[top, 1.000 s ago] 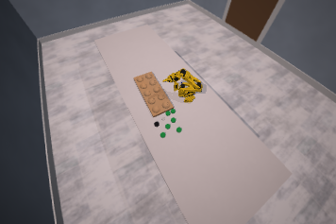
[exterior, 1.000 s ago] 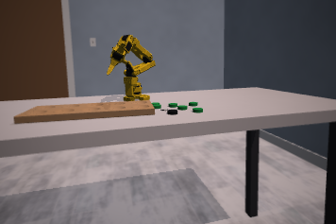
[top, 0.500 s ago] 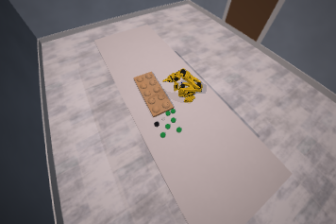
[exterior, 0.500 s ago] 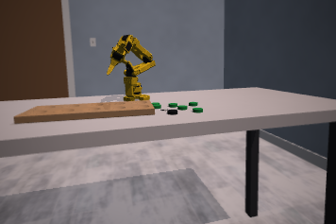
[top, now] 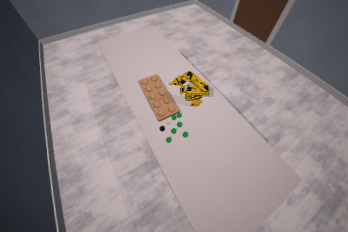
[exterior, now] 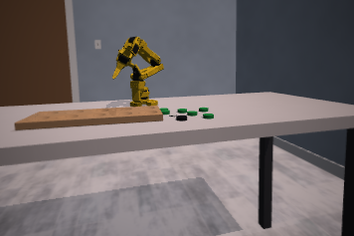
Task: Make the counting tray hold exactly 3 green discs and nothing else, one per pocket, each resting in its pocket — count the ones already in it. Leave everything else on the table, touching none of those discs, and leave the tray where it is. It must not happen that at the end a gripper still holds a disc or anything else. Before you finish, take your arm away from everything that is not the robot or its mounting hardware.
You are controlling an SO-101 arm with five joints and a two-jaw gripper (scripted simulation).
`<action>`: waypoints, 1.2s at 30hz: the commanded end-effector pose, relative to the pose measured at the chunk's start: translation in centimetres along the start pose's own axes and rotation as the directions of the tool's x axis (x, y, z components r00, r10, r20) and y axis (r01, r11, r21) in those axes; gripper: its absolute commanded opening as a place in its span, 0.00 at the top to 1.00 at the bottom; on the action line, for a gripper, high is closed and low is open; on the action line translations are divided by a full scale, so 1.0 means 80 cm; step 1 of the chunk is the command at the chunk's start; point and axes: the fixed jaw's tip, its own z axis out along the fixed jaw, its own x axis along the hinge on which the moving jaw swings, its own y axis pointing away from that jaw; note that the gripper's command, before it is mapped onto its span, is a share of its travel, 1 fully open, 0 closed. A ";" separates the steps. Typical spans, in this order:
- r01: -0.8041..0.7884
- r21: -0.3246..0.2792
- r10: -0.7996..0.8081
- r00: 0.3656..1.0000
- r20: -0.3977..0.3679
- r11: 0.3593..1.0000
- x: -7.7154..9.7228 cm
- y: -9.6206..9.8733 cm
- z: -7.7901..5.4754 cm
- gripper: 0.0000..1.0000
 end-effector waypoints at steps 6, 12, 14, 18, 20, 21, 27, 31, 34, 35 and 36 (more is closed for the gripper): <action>0.243 0.108 -0.250 0.966 0.062 0.964 -0.067 -0.038 -0.015 0.00; 0.238 0.110 -0.247 0.966 0.072 0.965 -0.067 -0.039 -0.015 0.00; 0.237 0.111 -0.246 0.966 0.075 0.965 -0.067 -0.039 -0.016 0.00; 0.233 0.112 -0.243 0.967 0.082 0.966 -0.068 -0.039 -0.016 0.00; 0.230 0.113 -0.241 0.967 0.088 0.966 -0.068 -0.040 -0.016 0.00; 0.229 0.114 -0.240 0.967 0.092 0.967 -0.068 -0.040 -0.016 0.00; 0.216 0.116 -0.229 0.967 0.115 0.970 -0.069 -0.041 -0.017 0.00; 0.206 0.117 -0.221 0.967 0.130 0.971 -0.070 -0.041 -0.017 0.00; 0.198 0.117 -0.214 0.967 0.142 0.973 -0.071 -0.042 -0.018 0.00; 0.194 0.117 -0.210 0.966 0.148 0.974 -0.071 -0.042 -0.018 0.00; 0.189 0.117 -0.206 0.966 0.154 0.975 -0.072 -0.042 -0.018 0.00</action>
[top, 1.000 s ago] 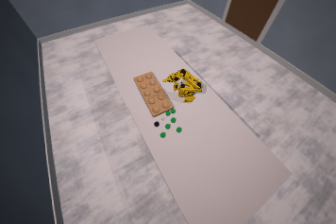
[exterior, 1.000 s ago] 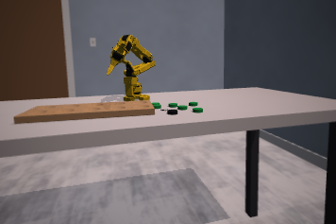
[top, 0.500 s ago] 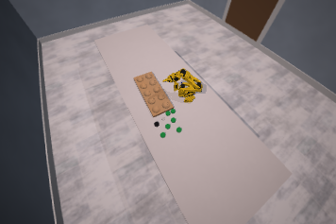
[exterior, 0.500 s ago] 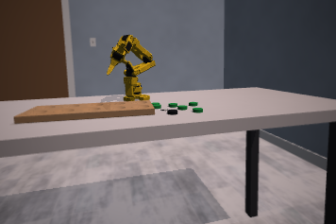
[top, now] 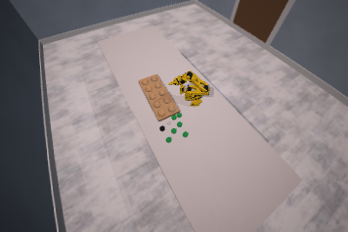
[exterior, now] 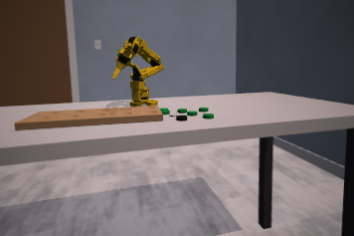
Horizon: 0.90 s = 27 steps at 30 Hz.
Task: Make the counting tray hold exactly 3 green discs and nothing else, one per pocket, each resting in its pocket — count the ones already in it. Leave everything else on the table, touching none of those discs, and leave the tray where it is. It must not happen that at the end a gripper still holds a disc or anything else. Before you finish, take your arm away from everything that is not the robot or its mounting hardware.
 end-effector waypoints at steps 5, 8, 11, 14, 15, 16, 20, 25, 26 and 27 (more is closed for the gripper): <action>0.158 0.111 -0.177 0.966 0.189 0.981 -0.074 -0.042 -0.019 0.00; 0.133 0.104 -0.153 0.965 0.212 0.986 -0.077 -0.043 -0.020 0.00; 0.103 0.090 -0.122 0.963 0.242 0.991 -0.080 -0.042 -0.020 0.00; 0.093 0.082 -0.111 0.961 0.255 0.992 -0.082 -0.041 -0.019 0.00; 0.082 0.078 -0.100 0.959 0.265 0.994 -0.084 -0.042 -0.019 0.00; 0.070 0.074 -0.088 0.957 0.277 0.995 -0.087 -0.042 -0.020 0.00; 0.020 0.057 -0.038 0.942 0.334 0.998 -0.100 -0.047 -0.023 0.00; -0.055 0.021 0.042 0.919 0.392 0.998 -0.119 -0.056 -0.029 0.00; -0.070 0.013 0.059 0.915 0.400 0.997 -0.123 -0.057 -0.030 0.00; -0.085 0.004 0.076 0.910 0.407 0.996 -0.126 -0.059 -0.031 0.00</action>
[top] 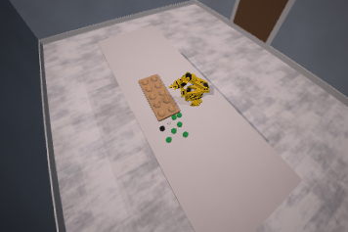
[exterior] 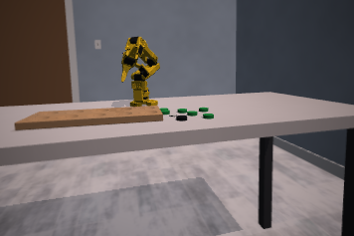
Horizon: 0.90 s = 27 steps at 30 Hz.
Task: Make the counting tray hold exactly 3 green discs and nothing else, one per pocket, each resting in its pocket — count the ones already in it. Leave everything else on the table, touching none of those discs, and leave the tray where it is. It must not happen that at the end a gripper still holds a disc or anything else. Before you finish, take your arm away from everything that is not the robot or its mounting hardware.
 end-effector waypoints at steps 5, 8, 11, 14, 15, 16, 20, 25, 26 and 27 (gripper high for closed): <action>-0.136 -0.029 0.139 0.954 0.264 0.990 -0.101 -0.047 -0.018 0.00; -0.164 -0.044 0.170 0.953 0.250 0.985 -0.104 -0.047 -0.018 0.00; -0.184 -0.055 0.192 0.953 0.233 0.981 -0.105 -0.047 -0.019 0.00; -0.199 -0.063 0.208 0.954 0.217 0.978 -0.106 -0.047 -0.019 0.00; -0.203 -0.065 0.212 0.954 0.212 0.977 -0.106 -0.047 -0.019 0.00; -0.206 -0.067 0.216 0.954 0.207 0.976 -0.106 -0.047 -0.019 0.00; -0.212 -0.070 0.222 0.955 0.199 0.975 -0.106 -0.046 -0.019 0.00; -0.223 -0.076 0.233 0.955 0.181 0.972 -0.106 -0.046 -0.019 0.00; -0.224 -0.077 0.235 0.956 0.178 0.971 -0.107 -0.046 -0.019 0.00; -0.226 -0.078 0.236 0.956 0.175 0.971 -0.107 -0.046 -0.019 0.00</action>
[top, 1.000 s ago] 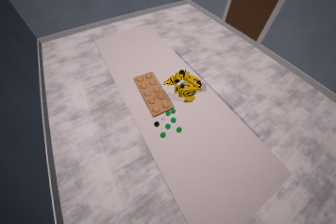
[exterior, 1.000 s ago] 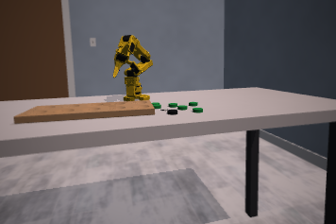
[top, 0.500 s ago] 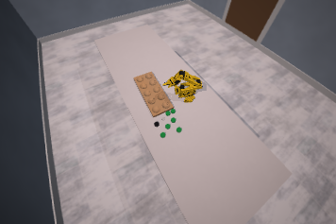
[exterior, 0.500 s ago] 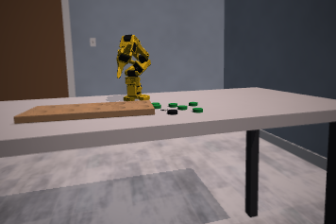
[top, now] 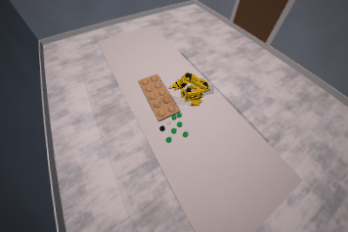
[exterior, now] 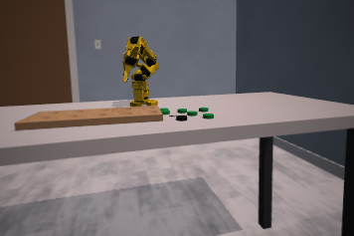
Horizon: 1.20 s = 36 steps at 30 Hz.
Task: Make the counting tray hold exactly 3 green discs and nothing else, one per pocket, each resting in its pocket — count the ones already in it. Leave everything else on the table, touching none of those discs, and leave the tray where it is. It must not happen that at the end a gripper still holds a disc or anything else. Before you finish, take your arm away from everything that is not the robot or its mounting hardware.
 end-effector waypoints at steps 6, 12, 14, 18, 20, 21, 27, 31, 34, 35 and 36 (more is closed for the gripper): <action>-0.228 -0.079 0.236 0.963 0.128 0.971 -0.099 -0.039 -0.015 0.00; -0.230 -0.081 0.239 0.963 0.122 0.970 -0.099 -0.039 -0.015 0.00; -0.231 -0.081 0.240 0.963 0.120 0.970 -0.099 -0.039 -0.015 0.00; -0.233 -0.082 0.241 0.963 0.117 0.969 -0.099 -0.039 -0.015 0.00; -0.233 -0.082 0.242 0.963 0.116 0.969 -0.100 -0.039 -0.015 0.00; -0.233 -0.082 0.242 0.963 0.115 0.969 -0.100 -0.039 -0.015 0.00; -0.234 -0.083 0.242 0.964 0.114 0.969 -0.100 -0.039 -0.015 0.00; -0.234 -0.083 0.242 0.964 0.114 0.969 -0.100 -0.039 -0.015 0.00; -0.234 -0.083 0.242 0.964 0.114 0.969 -0.100 -0.039 -0.015 0.00; -0.234 -0.083 0.242 0.964 0.114 0.969 -0.100 -0.039 -0.015 0.00; -0.234 -0.083 0.242 0.964 0.114 0.969 -0.100 -0.039 -0.015 0.00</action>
